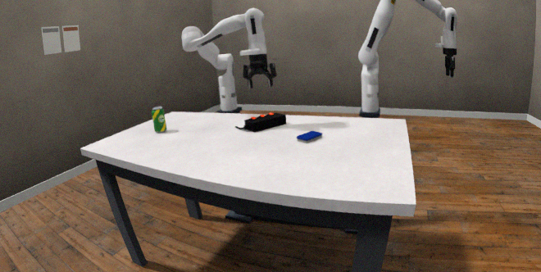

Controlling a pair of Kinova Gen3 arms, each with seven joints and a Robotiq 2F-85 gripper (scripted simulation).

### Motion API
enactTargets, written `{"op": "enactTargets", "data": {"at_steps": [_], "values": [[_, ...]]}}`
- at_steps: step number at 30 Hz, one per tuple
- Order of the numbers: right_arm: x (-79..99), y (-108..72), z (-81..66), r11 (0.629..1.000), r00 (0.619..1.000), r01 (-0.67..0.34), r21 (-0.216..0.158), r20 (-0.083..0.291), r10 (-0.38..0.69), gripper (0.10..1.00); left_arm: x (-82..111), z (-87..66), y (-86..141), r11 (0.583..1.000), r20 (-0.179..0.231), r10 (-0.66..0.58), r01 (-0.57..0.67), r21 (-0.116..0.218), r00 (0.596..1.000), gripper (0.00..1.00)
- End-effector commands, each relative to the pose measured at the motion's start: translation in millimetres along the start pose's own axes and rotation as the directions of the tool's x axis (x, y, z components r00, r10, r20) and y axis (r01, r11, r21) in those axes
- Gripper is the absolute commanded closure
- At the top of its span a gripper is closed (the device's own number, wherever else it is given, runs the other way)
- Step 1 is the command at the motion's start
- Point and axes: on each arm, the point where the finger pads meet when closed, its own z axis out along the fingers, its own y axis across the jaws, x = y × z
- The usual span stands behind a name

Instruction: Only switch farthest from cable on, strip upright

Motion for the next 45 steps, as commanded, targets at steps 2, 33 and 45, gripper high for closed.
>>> {"op": "enactTargets", "data": {"at_steps": [2, 33, 45], "values": [[-1.7, 1.2, 5.5, 0.999, 0.999, -0.054, 0.001, -0.003, 0.054, 0.099, -0.3, -0.7, 0, 1.0, 0.002, 0.0, 0.0, 0.0, 1.0, 0.001], [-24.4, 20.0, 62.2, 0.855, 0.855, -0.519, 0.001, 0.0, 0.519, 1.0, -0.3, -0.7, 0, 1.0, 0.002, 0.0, 0.0, 0.0, 1.0, 0.001], [-24.4, 20.0, 62.2, 0.855, 0.855, -0.519, 0.001, 0.0, 0.519, 1.0, -0.3, -0.7, 0, 1.0, 0.002, 0.0, 0.0, 0.0, 1.0, 0.001]]}}
